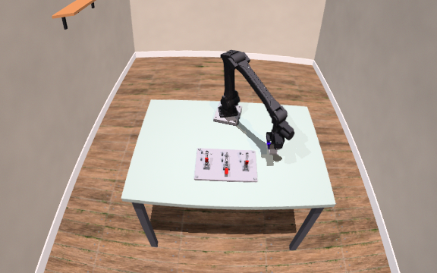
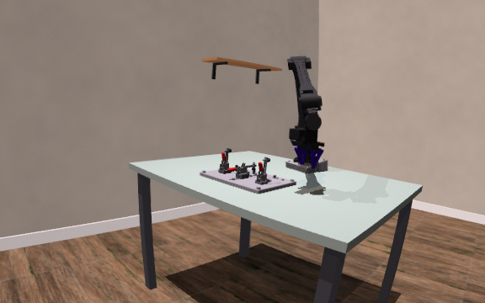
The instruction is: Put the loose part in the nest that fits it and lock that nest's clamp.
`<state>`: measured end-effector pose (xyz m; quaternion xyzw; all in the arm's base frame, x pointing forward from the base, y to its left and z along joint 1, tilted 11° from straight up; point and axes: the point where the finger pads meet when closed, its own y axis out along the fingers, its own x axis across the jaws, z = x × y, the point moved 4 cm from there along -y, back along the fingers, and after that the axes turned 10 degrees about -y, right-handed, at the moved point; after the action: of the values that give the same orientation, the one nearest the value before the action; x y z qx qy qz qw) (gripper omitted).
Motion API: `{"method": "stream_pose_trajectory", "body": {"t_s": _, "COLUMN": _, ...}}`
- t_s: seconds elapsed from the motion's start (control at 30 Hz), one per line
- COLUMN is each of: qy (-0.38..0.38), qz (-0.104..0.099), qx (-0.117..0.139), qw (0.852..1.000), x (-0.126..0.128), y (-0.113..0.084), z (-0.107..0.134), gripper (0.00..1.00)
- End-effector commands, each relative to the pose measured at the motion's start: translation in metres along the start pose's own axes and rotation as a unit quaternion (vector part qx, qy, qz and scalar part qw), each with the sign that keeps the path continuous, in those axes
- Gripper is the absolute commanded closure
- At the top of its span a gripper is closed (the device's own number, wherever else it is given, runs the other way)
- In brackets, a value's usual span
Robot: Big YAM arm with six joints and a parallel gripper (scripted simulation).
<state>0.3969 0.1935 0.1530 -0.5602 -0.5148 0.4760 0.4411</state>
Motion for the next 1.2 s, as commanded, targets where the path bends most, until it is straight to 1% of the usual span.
{"method": "stream_pose_trajectory", "body": {"t_s": 0.0, "qy": -0.004, "qz": -0.011, "qx": -0.022, "qw": 1.0, "x": 0.0057, "y": -0.0164, "z": 0.0006, "gripper": 1.0}}
{"method": "stream_pose_trajectory", "body": {"t_s": 0.17, "qy": -0.002, "qz": -0.014, "qx": -0.027, "qw": 1.0, "x": 0.0069, "y": -0.0183, "z": -0.002, "gripper": 1.0}}
{"method": "stream_pose_trajectory", "body": {"t_s": 0.33, "qy": -0.003, "qz": -0.01, "qx": -0.021, "qw": 1.0, "x": 0.0049, "y": -0.0147, "z": 0.0026, "gripper": 1.0}}
{"method": "stream_pose_trajectory", "body": {"t_s": 0.4, "qy": -0.002, "qz": -0.013, "qx": -0.027, "qw": 1.0, "x": 0.0065, "y": -0.0178, "z": -0.001, "gripper": 1.0}}
{"method": "stream_pose_trajectory", "body": {"t_s": 0.63, "qy": -0.003, "qz": -0.011, "qx": -0.022, "qw": 1.0, "x": 0.0048, "y": -0.0141, "z": 0.0031, "gripper": 1.0}}
{"method": "stream_pose_trajectory", "body": {"t_s": 0.73, "qy": -0.002, "qz": -0.013, "qx": -0.026, "qw": 1.0, "x": 0.006, "y": -0.0172, "z": 0.0, "gripper": 1.0}}
{"method": "stream_pose_trajectory", "body": {"t_s": 1.17, "qy": -0.003, "qz": -0.012, "qx": -0.024, "qw": 1.0, "x": 0.0051, "y": -0.0144, "z": 0.0025, "gripper": 1.0}}
